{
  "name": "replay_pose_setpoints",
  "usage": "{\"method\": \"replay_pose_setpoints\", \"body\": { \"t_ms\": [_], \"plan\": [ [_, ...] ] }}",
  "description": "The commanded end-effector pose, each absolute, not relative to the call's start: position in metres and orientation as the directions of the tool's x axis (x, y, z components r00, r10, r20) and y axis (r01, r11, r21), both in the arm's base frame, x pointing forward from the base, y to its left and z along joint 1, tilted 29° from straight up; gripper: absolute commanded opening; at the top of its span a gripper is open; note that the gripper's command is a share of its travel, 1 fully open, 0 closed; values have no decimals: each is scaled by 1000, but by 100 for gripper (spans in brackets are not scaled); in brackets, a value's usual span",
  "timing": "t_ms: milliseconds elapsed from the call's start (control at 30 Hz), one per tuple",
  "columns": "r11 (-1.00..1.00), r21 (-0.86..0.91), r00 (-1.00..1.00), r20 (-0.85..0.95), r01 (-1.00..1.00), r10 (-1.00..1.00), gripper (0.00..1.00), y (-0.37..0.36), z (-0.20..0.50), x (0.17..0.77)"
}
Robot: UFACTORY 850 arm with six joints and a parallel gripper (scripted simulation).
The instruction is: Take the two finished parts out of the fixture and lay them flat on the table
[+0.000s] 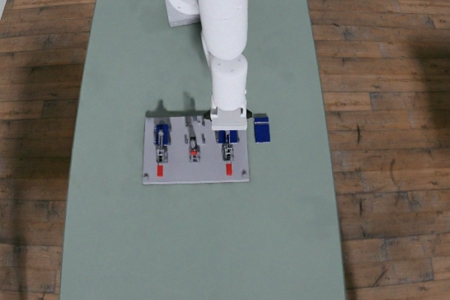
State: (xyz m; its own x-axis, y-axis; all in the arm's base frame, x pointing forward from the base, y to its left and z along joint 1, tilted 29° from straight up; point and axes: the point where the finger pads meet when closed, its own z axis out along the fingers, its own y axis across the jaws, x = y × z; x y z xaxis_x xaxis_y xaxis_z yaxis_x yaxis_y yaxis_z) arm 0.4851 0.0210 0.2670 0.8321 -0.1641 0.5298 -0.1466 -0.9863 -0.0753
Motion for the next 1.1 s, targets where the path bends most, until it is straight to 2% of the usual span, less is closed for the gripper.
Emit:
{"method": "replay_pose_setpoints", "body": {
  "t_ms": [0, 1067],
  "plan": [
    [-986, -79, 818, 551, -144, -164, 48, 20, 270, 492],
    [-986, -80, 818, 551, -144, -164, 48, 13, 289, 526]
  ]
}}
